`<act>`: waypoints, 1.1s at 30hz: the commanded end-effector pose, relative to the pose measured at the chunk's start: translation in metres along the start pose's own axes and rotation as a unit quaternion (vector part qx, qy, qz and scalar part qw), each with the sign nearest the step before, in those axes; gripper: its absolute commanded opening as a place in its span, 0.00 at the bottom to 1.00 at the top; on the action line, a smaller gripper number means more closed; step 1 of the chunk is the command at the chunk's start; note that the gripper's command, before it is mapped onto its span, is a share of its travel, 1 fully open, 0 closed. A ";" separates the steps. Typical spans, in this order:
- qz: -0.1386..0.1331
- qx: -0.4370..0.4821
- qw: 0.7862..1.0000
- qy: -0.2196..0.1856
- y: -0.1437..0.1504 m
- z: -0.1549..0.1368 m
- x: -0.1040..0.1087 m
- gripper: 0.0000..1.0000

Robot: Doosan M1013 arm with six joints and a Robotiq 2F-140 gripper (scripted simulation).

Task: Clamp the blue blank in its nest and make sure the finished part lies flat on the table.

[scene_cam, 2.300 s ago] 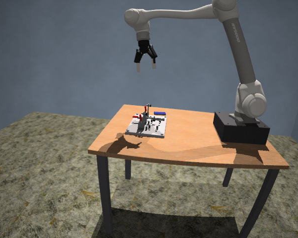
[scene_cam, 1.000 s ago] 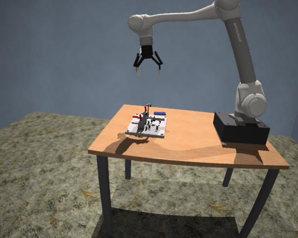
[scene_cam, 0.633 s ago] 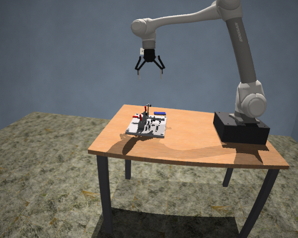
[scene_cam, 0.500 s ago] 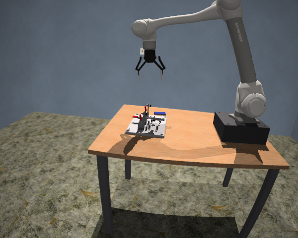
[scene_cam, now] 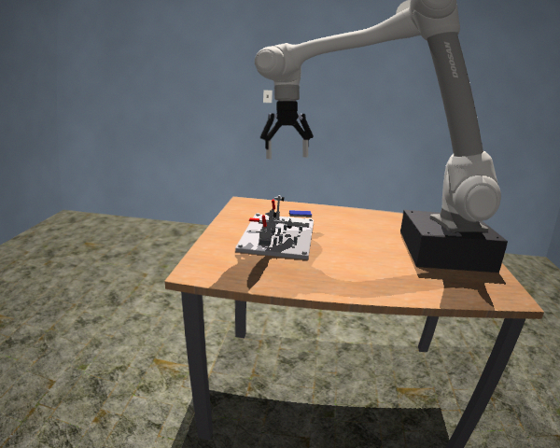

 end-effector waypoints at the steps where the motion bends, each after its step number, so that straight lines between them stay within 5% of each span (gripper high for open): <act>1: 0.000 0.054 0.999 0.007 0.005 -0.002 -0.007 1.00; 16: -0.010 0.246 0.969 0.029 0.024 -0.010 -0.033 1.00; 27: -0.030 0.452 0.890 0.049 0.045 -0.021 -0.061 1.00; 33: -0.032 0.469 0.881 0.051 0.047 -0.022 -0.063 1.00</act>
Point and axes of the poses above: the point where the finger pads meet when closed, its own x axis back along the fingers, its own y axis across the jaws, z = x × y, the point moved 9 cm from there along x, back along the fingers, and after that the axes turned 13 degrees about x, right-handed, at the moved point
